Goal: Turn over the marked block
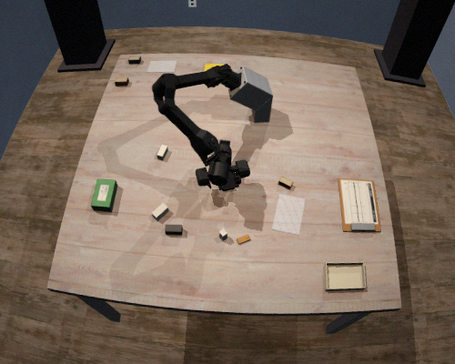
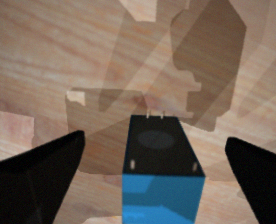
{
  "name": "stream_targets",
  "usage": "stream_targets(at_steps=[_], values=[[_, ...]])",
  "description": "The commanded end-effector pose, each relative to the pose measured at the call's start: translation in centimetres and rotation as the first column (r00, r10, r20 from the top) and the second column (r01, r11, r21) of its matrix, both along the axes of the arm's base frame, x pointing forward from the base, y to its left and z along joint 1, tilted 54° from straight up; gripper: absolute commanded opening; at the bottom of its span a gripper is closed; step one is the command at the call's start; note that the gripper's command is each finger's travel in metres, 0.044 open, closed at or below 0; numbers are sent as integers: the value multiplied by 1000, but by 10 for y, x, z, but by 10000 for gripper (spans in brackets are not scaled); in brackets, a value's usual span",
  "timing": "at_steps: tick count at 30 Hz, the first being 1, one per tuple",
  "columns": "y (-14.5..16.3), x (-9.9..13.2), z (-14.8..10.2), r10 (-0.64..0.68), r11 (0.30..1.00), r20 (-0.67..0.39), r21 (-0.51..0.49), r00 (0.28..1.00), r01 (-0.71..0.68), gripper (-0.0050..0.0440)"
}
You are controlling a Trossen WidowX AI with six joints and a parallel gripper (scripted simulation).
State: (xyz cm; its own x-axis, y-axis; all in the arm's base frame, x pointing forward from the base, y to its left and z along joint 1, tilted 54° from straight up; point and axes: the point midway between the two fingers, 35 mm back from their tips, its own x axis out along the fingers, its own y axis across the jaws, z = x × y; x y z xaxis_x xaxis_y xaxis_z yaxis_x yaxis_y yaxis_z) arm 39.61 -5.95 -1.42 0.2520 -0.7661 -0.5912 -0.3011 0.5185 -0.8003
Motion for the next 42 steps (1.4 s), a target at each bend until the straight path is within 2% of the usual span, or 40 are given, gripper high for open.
stream_targets(at_steps=[1, 14, 15, 42], values=[[1, 1, 1, 5, 1000, 5, 4, 1000, -5, 440], [1, 1, 1, 5, 1000, 5, 4, 1000, -5, 440], [1, 1, 1, 5, 1000, 5, 4, 1000, -5, -50], [1, 1, 1, 3, 1000, 4, 3, 1000, -3, -50]])
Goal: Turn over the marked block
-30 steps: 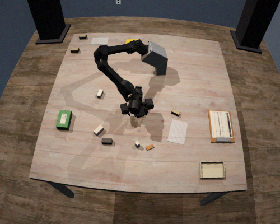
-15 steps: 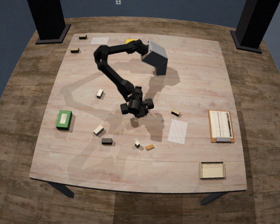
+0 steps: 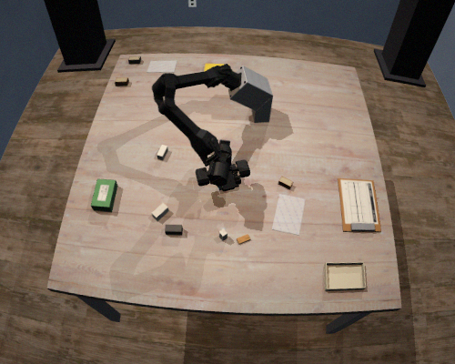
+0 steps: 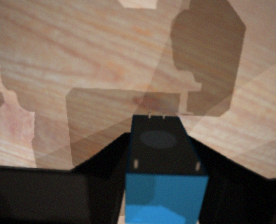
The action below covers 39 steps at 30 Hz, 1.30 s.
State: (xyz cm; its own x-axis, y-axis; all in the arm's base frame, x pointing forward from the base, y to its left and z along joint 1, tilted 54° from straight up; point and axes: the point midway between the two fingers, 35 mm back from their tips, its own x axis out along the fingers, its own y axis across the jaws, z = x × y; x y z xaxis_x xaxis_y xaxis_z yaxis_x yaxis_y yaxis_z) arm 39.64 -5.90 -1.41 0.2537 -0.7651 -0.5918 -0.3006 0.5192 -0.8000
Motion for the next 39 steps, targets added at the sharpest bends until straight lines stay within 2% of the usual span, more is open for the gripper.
stream_targets(at_steps=[1, 39], values=[[0, 0, 1, 2, 1000, 3, 2, 1000, -2, -50], [20, -1, 23, 4, 1000, 28, 4, 1000, -4, -50]])
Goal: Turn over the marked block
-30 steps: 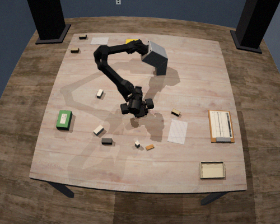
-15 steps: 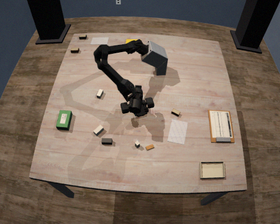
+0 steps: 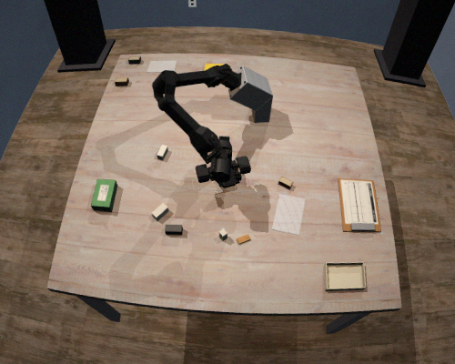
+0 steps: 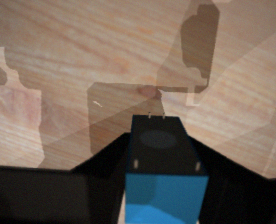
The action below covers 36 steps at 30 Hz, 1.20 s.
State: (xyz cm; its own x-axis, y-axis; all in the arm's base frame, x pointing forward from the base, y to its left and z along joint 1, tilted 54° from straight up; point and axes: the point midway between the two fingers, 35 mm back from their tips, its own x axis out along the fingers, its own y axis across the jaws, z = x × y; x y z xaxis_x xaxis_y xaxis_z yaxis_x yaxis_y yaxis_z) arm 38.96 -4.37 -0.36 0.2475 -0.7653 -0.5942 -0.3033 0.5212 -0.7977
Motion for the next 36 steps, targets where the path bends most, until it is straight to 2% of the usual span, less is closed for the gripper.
stream_targets(at_steps=[1, 11, 24, 34, 36], values=[[5, 5, 12, 8, 1000, 33, 3, 999, -8, -50], [5, 3, 8, 31, 999, 33, 15, 999, -32, -50], [6, 9, 8, 179, 980, 142, 61, 974, -189, -50], [8, 15, 7, 382, 899, 310, 92, 871, -428, -50], [8, 15, 1, 417, 878, 326, 98, 849, -469, -50]])
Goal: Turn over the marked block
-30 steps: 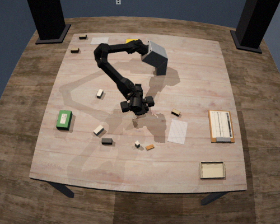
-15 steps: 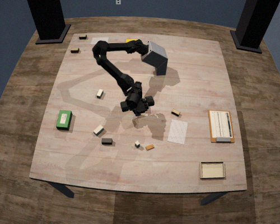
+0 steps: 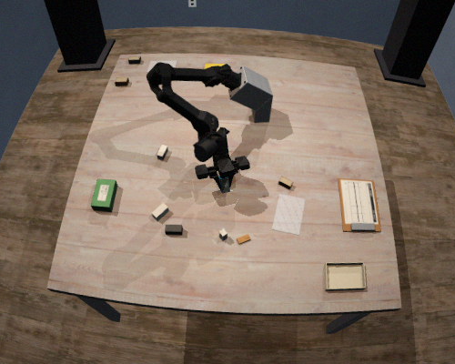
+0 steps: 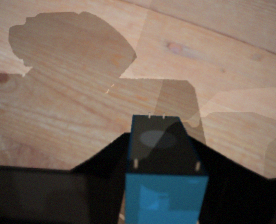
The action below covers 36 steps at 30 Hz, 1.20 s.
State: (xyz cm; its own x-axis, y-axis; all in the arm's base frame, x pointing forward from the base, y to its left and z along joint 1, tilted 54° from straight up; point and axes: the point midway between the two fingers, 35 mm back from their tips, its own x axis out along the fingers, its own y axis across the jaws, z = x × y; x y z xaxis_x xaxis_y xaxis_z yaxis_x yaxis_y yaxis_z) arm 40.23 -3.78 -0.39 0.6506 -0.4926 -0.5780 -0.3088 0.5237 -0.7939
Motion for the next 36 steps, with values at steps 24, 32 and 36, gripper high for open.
stream_targets(at_steps=[24, 32, 36], values=[[6, 8, 4, 203, 975, 155, 57, 967, -214, -50], [6, 8, 4, 203, 975, 155, 57, 967, -214, -50], [6, 8, 4, 203, 975, 155, 57, 967, -214, -50]])
